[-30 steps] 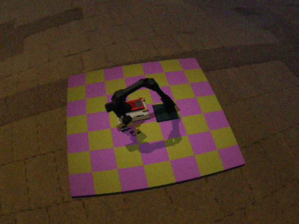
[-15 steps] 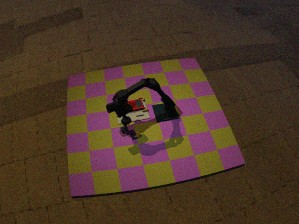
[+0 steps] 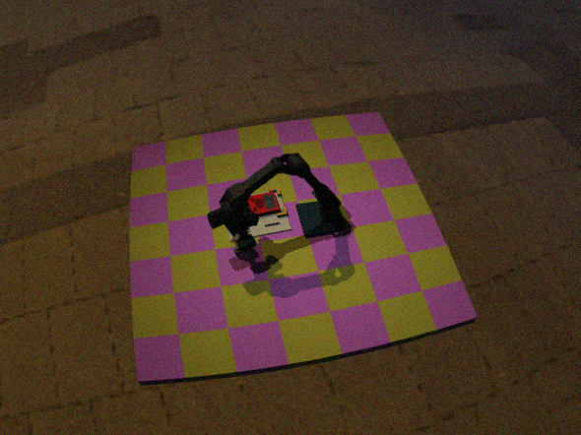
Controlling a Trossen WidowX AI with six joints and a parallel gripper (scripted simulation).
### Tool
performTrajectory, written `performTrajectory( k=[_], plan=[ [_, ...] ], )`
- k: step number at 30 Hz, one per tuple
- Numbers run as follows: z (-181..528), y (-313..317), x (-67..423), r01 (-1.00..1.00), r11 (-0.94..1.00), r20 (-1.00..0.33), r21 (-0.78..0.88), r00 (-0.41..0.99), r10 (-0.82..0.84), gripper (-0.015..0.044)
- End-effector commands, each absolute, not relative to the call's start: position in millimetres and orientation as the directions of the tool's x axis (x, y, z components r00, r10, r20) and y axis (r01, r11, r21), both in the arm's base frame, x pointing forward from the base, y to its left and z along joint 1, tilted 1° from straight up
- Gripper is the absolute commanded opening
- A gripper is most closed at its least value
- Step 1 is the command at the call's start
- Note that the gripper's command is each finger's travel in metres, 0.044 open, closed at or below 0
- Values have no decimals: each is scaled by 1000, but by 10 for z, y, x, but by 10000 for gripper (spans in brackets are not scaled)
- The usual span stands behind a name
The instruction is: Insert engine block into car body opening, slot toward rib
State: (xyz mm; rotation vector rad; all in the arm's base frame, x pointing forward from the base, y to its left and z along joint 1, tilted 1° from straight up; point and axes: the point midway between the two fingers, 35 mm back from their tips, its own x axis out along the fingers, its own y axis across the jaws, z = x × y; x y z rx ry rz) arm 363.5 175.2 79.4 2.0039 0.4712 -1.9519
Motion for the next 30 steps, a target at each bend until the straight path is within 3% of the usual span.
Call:
performTrajectory(
  k=[1, 18, 29, 30],
  plan=[
    [731, 1752, 3625, 431, -902, -1000, -13, 18, 23, 440],
    [484, 1754, 3629, 431, -902, -1000, -13, 18, 23, 440],
    [484, 1754, 3629, 431, -902, -1000, -13, 18, 23, 151],
    [484, 1754, 3629, 431, -902, -1000, -13, 18, 23, 145]
  ],
)
